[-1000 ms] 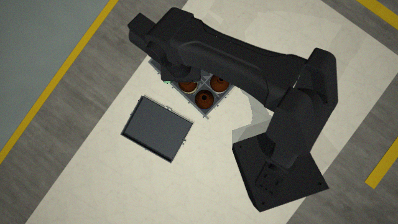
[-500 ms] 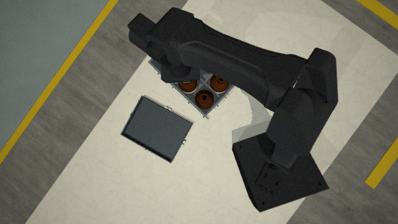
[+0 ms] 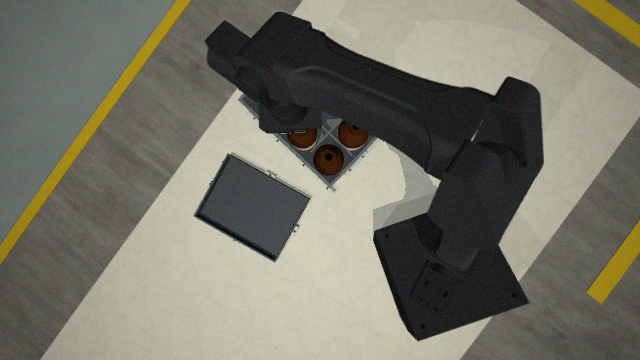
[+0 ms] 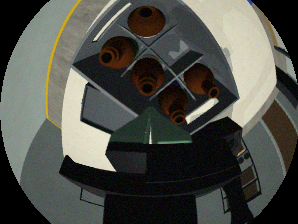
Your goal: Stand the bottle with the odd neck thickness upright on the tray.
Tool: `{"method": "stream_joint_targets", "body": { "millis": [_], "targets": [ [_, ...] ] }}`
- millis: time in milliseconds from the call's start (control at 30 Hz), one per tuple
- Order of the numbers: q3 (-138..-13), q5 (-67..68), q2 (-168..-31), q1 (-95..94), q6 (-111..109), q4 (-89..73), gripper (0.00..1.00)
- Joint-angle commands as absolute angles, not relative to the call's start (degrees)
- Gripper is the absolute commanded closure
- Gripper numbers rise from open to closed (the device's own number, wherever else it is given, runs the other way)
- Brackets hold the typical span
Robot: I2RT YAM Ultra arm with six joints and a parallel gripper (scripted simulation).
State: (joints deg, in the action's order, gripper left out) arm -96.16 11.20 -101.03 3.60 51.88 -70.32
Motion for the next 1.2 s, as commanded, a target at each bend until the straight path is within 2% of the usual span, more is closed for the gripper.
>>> {"method": "stream_joint_targets", "body": {
  "millis": [0, 767, 900, 1167],
  "targets": [
    [-98.6, 12.0, -98.6, 2.7, 52.2, -69.9, 1.0],
    [-99.9, 12.0, -100.8, 4.2, 51.3, -71.3, 1.0],
    [-105.9, 10.8, -104.7, 6.3, 49.2, -73.4, 1.0],
    [-126.4, 8.6, -116.0, 13.5, 42.3, -80.1, 1.0]
  ]
}}
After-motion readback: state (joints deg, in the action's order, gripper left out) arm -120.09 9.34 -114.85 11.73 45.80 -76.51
